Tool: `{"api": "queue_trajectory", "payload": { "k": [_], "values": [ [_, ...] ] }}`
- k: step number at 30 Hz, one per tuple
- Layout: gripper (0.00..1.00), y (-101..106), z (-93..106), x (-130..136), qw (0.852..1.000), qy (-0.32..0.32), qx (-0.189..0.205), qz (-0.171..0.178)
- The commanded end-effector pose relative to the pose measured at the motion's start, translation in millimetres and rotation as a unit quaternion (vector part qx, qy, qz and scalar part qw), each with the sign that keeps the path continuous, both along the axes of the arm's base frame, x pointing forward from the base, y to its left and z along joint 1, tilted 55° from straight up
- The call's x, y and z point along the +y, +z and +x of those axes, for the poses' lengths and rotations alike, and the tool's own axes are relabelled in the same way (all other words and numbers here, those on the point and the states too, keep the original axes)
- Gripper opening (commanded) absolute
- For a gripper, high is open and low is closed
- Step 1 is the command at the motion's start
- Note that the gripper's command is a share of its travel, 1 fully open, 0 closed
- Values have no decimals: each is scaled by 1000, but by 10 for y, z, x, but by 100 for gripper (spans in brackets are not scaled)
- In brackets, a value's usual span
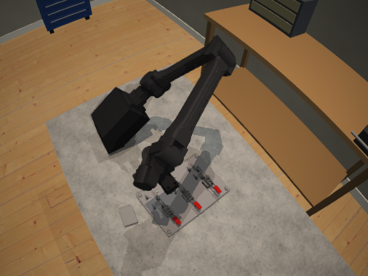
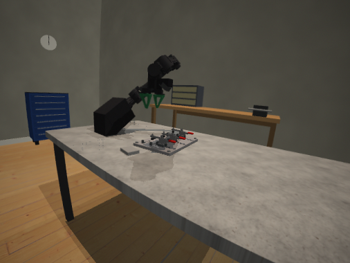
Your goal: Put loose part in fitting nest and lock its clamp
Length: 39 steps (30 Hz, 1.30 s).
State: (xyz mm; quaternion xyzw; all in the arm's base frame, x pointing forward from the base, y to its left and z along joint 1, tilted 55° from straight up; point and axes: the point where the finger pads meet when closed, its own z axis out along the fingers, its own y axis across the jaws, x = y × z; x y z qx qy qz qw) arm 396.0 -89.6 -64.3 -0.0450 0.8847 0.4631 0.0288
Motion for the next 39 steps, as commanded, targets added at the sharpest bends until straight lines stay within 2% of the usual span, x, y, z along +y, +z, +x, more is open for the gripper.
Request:
{"api": "queue_trajectory", "payload": {
  "k": [1,8,9,39],
  "values": [
    [92,25,156,-146,1000,-4,-18,-7],
    [92,25,156,-146,1000,-4,-18,-7],
    [45,25,156,-146,1000,-4,-18,-7],
    [45,25,156,-146,1000,-4,-18,-7]
  ]
}}
